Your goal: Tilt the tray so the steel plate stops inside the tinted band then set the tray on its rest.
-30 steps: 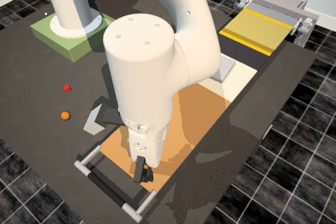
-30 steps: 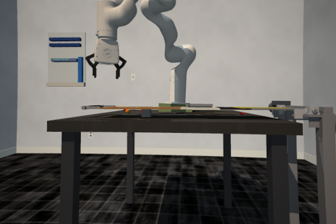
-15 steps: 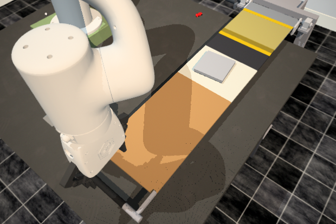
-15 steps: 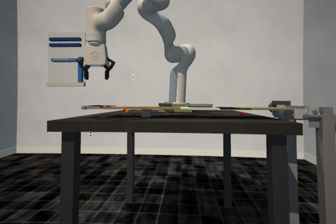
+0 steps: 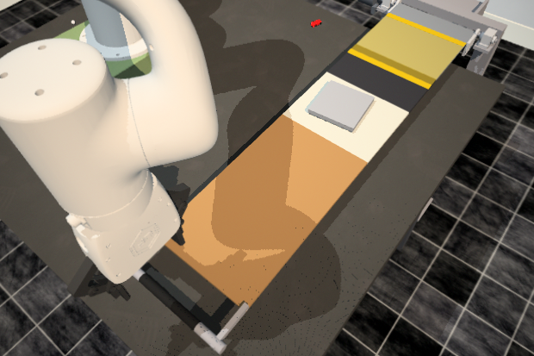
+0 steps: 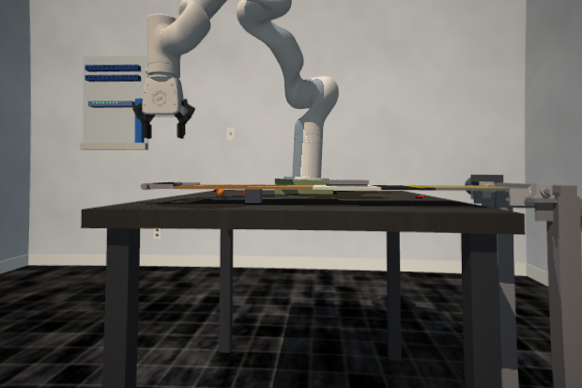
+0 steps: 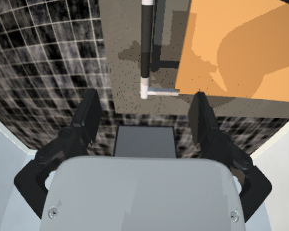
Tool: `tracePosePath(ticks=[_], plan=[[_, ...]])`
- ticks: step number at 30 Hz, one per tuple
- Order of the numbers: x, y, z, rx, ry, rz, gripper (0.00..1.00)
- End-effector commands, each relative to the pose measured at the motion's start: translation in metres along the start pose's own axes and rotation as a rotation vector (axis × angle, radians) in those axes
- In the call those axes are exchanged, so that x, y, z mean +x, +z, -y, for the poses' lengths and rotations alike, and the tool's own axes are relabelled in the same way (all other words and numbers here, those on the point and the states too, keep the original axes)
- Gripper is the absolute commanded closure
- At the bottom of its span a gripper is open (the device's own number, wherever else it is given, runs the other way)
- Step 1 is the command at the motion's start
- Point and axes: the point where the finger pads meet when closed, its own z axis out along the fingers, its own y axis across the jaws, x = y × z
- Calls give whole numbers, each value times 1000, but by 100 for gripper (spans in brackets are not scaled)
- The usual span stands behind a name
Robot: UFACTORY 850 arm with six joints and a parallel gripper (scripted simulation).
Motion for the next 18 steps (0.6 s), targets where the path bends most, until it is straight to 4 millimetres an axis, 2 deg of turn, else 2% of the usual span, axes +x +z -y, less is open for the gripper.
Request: tracePosePath(ticks=[1, 11, 13, 16, 18], plan=[[-1, -1, 1, 1, 0, 2, 0], [-1, -1, 1, 1, 0, 2, 0], [-1, 9, 1, 1, 0, 2, 0], [0, 39, 0, 1, 0, 2, 0], [1, 49, 0, 1, 0, 2, 0]])
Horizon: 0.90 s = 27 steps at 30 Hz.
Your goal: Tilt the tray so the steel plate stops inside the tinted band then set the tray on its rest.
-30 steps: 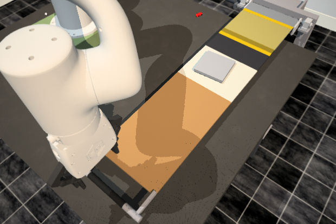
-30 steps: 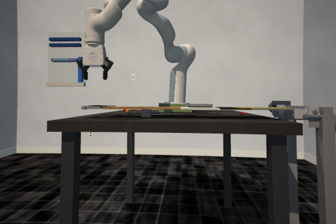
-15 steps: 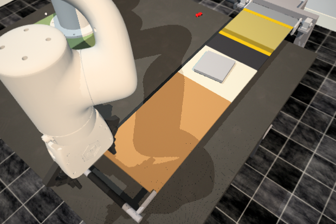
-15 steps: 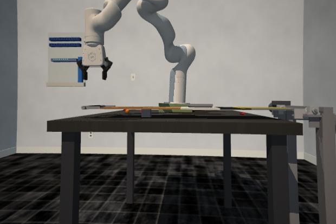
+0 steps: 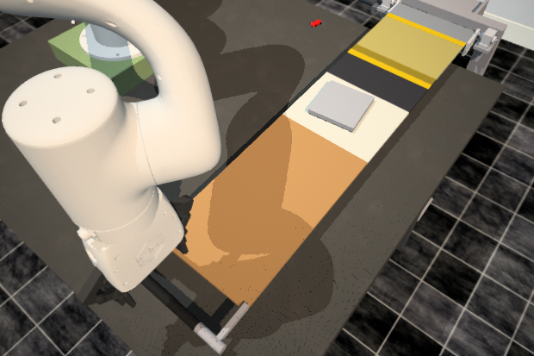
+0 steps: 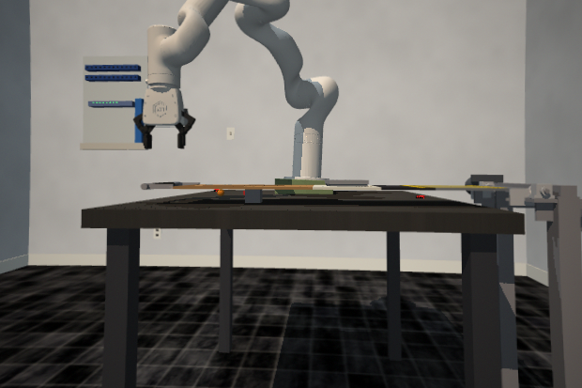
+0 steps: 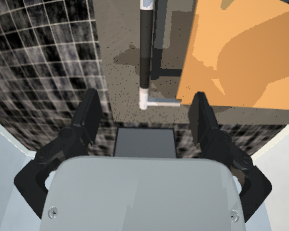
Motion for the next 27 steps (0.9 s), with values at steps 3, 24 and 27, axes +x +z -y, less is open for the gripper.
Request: tracePosePath(ticks=[3, 24, 27], plan=[[-1, 21, 0, 1, 0, 2, 60], [-1, 21, 0, 1, 0, 2, 60], [-1, 21, 0, 1, 0, 2, 60]])
